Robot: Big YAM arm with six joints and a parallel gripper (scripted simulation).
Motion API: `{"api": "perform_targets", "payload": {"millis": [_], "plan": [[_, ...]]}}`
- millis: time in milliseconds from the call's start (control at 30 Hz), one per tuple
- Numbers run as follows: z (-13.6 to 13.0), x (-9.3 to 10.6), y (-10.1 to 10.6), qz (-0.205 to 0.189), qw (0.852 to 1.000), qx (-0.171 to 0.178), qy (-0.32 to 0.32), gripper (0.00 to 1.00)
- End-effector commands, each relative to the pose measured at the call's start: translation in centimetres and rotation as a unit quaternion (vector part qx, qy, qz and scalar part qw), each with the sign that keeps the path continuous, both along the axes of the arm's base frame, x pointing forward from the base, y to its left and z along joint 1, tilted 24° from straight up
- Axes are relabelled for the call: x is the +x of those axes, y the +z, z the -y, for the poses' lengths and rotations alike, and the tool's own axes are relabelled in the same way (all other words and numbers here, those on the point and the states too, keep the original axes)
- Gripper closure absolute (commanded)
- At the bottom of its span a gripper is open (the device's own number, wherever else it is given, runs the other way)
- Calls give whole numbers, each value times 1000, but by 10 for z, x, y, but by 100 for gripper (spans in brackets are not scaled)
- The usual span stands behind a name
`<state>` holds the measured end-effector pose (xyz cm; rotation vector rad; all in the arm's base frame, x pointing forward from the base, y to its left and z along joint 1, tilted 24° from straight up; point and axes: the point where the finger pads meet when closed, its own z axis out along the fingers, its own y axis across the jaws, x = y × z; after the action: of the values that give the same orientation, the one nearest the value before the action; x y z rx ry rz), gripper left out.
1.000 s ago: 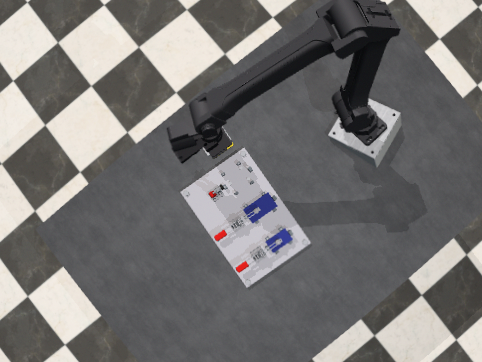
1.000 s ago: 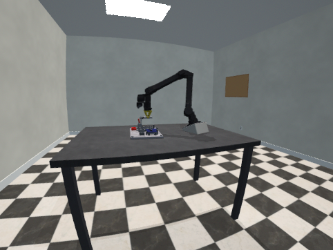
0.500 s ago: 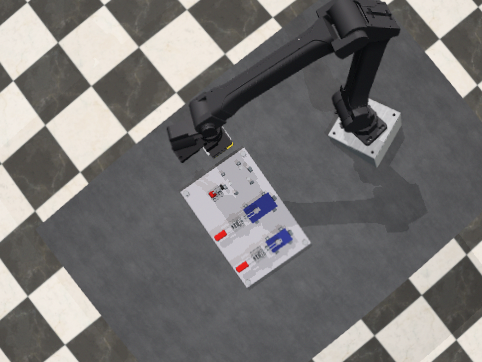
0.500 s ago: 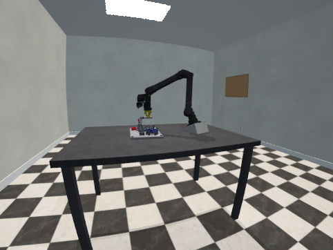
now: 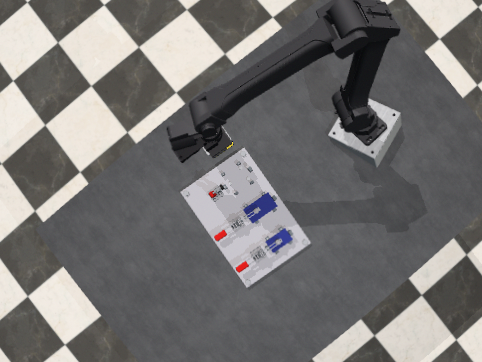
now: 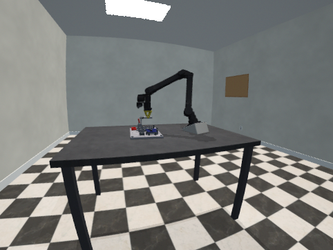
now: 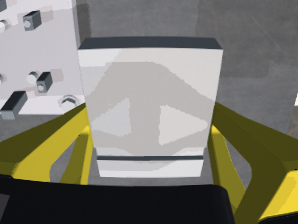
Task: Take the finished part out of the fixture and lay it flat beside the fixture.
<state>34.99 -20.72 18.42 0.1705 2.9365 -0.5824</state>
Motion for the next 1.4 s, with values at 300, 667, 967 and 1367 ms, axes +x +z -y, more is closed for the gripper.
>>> {"api": "perform_targets", "payload": {"millis": [300, 667, 967, 1367], "plan": [[12, 17, 24, 17, 1000, -8, 0, 100], [13, 17, 24, 16, 1000, -8, 0, 100], [13, 18, 23, 17, 1000, -8, 0, 100], [13, 17, 21, 17, 1000, -8, 0, 100]]}}
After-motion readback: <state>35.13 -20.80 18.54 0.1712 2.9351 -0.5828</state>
